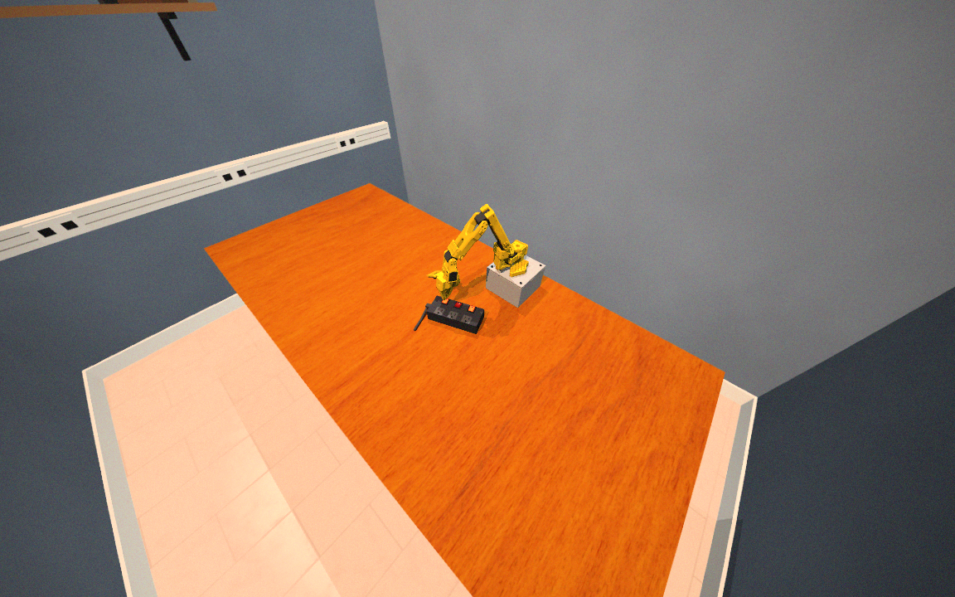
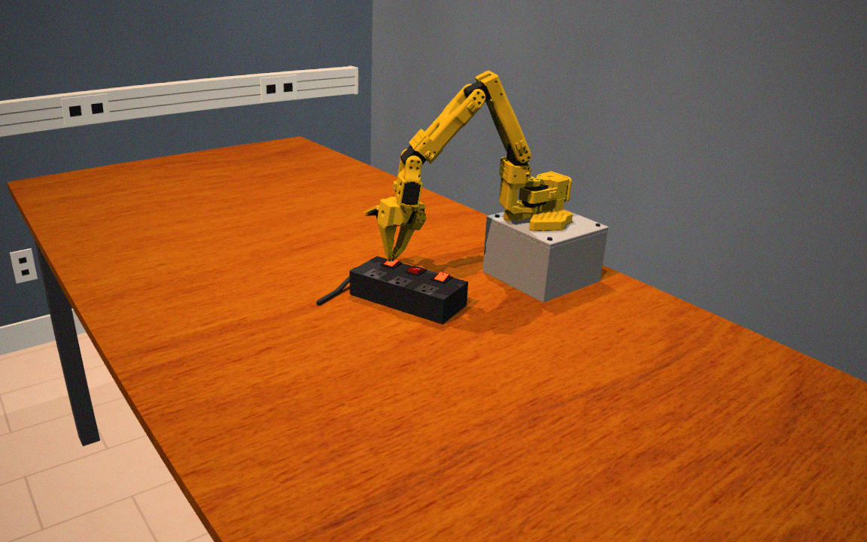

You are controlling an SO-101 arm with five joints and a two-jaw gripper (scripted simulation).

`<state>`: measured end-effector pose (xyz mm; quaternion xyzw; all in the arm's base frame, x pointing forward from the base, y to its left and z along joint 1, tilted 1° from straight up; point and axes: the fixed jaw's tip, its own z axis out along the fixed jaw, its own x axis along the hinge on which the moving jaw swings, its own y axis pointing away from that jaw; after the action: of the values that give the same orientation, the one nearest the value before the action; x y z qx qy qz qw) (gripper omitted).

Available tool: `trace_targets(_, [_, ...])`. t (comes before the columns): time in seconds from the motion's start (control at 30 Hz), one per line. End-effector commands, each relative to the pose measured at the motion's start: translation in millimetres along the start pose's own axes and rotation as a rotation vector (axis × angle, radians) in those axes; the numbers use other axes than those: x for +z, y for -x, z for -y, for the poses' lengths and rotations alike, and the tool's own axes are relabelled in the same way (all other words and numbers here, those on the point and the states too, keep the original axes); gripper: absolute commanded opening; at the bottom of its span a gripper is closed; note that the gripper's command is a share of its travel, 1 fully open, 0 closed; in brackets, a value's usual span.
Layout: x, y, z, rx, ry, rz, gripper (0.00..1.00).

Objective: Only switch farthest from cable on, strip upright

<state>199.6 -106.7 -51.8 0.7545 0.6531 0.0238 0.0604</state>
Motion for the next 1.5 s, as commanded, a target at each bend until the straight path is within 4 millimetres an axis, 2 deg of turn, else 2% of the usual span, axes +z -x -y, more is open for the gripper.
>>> trace_targets(0.0, [19, -8, 33, 0.013, -0.129, -0.045, 0.00])
trace_targets(1.47, [28, -12, 47, 0.019, -0.129, -0.045, 0.00])
